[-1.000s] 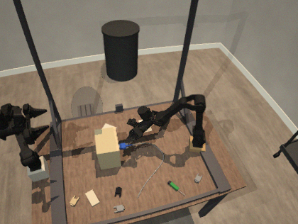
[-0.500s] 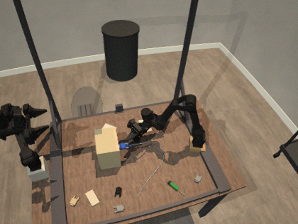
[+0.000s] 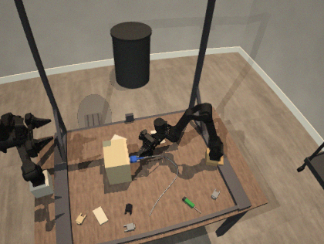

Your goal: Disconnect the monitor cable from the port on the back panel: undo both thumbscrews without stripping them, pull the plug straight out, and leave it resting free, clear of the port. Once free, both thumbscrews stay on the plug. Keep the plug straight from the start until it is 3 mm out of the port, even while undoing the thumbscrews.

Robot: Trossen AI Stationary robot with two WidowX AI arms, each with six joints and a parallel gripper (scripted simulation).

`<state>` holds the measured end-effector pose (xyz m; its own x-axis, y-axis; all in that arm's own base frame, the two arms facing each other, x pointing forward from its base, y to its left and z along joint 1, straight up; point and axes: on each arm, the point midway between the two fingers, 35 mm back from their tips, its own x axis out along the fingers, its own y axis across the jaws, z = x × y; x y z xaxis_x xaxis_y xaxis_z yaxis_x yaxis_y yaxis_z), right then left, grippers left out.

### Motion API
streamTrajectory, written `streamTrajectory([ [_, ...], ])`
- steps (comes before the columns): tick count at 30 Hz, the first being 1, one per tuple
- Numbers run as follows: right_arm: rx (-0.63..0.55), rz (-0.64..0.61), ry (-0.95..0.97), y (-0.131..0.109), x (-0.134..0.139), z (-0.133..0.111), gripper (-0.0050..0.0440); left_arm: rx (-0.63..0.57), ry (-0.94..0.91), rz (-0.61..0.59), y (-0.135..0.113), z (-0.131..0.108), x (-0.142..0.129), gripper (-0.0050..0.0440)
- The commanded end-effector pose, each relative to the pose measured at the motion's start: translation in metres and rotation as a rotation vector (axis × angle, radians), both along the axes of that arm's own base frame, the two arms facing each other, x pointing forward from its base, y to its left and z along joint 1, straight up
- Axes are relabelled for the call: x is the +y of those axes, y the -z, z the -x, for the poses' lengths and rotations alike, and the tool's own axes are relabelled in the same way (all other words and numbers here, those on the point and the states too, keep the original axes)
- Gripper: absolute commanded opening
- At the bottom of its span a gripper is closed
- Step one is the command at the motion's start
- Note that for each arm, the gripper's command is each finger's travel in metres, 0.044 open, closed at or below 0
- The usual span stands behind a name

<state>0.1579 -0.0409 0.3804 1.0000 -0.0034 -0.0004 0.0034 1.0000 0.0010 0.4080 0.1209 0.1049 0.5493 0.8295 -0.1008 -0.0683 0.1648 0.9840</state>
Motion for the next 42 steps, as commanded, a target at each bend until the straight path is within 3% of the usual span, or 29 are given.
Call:
streamTrajectory([
  [1, -0.002, 0.007, -0.003, -0.0033, 0.0015, 0.0003, 0.044, -0.02, -0.004, -0.003, -0.0079, -0.0009, 0.0002, 0.0104],
  [6, -0.002, 0.007, -0.003, -0.0033, 0.0015, 0.0003, 0.044, -0.02, -0.004, -0.003, -0.0079, -0.0009, 0.0002, 0.0],
  [16, -0.002, 0.007, -0.003, -0.0033, 0.0015, 0.0003, 0.044, -0.021, -0.004, 0.0, -0.008, -0.0009, 0.0002, 0.0],
  [42, -0.002, 0.007, -0.003, -0.0033, 0.0015, 0.0003, 0.044, -0.112, -0.001, 0.223, -0.0132, -0.0006, 0.0016, 0.0],
])
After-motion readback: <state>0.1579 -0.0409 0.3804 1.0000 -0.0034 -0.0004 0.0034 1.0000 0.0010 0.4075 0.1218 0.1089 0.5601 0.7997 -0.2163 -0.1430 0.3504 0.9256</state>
